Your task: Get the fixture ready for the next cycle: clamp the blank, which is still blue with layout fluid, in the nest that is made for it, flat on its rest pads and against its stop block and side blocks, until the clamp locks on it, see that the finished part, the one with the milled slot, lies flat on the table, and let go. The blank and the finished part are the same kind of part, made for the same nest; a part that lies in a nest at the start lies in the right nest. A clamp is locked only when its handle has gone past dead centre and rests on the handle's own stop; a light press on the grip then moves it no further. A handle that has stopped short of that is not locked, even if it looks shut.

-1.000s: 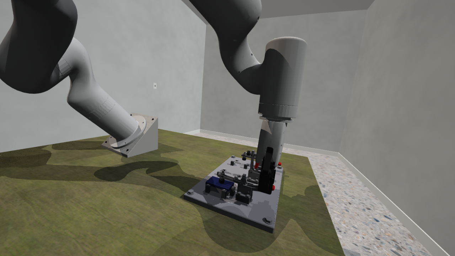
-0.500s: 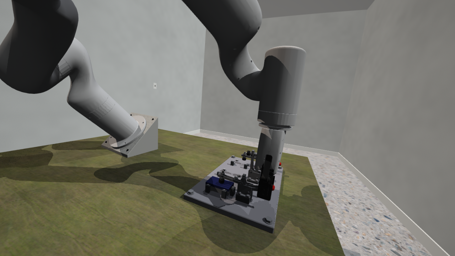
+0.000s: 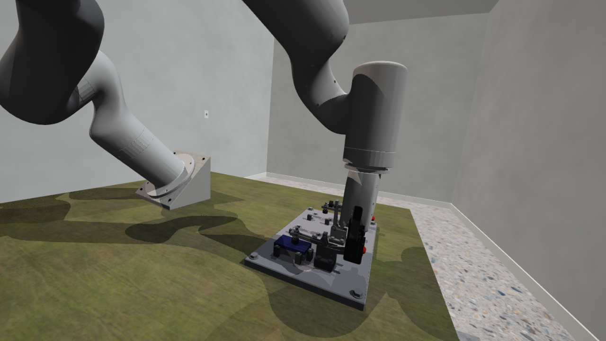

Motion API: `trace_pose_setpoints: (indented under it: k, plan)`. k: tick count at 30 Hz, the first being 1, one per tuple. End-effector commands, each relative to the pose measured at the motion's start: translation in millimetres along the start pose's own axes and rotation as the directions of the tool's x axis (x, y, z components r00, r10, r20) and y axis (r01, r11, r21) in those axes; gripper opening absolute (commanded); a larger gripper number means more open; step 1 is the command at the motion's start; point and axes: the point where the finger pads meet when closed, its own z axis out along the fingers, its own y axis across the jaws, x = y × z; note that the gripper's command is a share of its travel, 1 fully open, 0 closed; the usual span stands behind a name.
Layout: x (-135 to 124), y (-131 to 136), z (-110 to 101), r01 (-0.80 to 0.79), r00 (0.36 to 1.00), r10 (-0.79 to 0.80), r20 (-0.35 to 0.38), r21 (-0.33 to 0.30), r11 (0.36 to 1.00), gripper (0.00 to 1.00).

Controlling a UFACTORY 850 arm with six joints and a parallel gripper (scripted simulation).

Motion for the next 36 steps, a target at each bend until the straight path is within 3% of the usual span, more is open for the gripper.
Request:
trace_pose_setpoints:
  k: [1, 36]
  plan:
    - [0.8, 0.1, -1.1, 0.000, 1.000, 0.000, -0.002, 0.000, 1.000, 0.00]
    - [4.4, 0.1, 6.9, 0.000, 1.000, 0.000, -0.002, 0.000, 1.000, 0.00]
